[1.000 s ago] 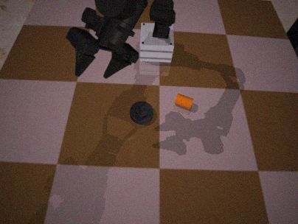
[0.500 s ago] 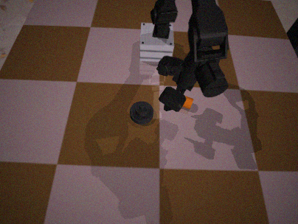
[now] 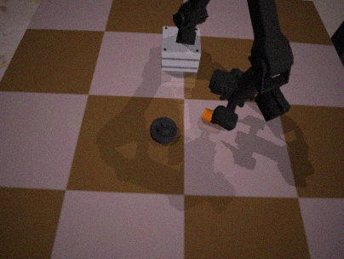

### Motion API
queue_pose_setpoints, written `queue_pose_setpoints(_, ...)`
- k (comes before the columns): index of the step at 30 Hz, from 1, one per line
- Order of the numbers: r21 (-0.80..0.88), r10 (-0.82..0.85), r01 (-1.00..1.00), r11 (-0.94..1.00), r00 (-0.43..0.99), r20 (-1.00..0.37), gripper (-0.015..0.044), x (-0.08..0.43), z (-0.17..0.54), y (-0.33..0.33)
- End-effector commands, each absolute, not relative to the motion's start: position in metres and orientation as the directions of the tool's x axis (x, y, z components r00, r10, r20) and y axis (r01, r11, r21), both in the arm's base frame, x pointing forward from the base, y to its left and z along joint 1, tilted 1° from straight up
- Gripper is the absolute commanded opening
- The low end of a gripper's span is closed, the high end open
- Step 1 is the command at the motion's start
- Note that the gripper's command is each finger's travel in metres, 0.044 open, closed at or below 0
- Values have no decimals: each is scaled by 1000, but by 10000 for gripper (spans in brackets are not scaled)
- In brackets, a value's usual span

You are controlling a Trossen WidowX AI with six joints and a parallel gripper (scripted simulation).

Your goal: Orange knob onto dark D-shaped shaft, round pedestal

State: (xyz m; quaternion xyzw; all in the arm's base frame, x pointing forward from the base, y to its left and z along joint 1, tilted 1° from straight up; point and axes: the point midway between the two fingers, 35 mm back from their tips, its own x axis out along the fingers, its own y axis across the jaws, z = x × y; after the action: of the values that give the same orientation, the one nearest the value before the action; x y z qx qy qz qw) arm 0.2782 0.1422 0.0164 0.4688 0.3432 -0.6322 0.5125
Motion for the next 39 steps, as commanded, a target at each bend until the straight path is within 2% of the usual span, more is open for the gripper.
queue_pose_setpoints(1,32,-333,970,-242,-52,-942,440,274,5,142)
queue_pose_setpoints(33,32,-333,970,-242,-52,-941,440,275,-40,142)
queue_pose_setpoints(39,32,-333,970,-242,-52,-941,282,275,-40,142)
